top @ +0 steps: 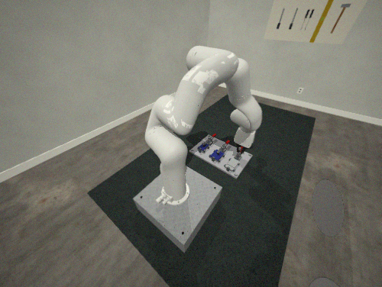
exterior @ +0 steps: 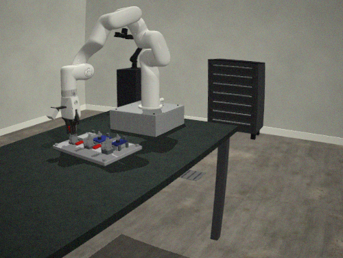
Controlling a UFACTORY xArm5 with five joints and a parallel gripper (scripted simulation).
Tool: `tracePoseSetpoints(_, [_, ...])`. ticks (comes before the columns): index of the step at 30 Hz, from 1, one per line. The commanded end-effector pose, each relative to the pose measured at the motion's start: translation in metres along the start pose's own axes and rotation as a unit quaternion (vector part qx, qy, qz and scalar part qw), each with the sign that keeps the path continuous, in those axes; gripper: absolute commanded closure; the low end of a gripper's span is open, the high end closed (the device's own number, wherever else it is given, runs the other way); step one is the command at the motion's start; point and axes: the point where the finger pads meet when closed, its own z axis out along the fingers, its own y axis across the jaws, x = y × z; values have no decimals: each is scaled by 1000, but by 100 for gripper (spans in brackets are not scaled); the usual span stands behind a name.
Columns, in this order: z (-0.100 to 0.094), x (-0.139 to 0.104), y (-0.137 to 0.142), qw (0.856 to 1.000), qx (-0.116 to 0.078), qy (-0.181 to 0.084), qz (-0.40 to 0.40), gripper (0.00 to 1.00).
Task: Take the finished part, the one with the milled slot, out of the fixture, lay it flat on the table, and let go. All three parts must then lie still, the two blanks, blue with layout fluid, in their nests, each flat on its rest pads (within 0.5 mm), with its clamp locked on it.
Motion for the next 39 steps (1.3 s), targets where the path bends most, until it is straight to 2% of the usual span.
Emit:
tracePoseSetpoints(1, [-1, 1, 0, 1000, 0, 1, 0, 100])
tracePoseSetpoints(39, [-1, -3, 0, 1000, 0, 1, 0, 100])
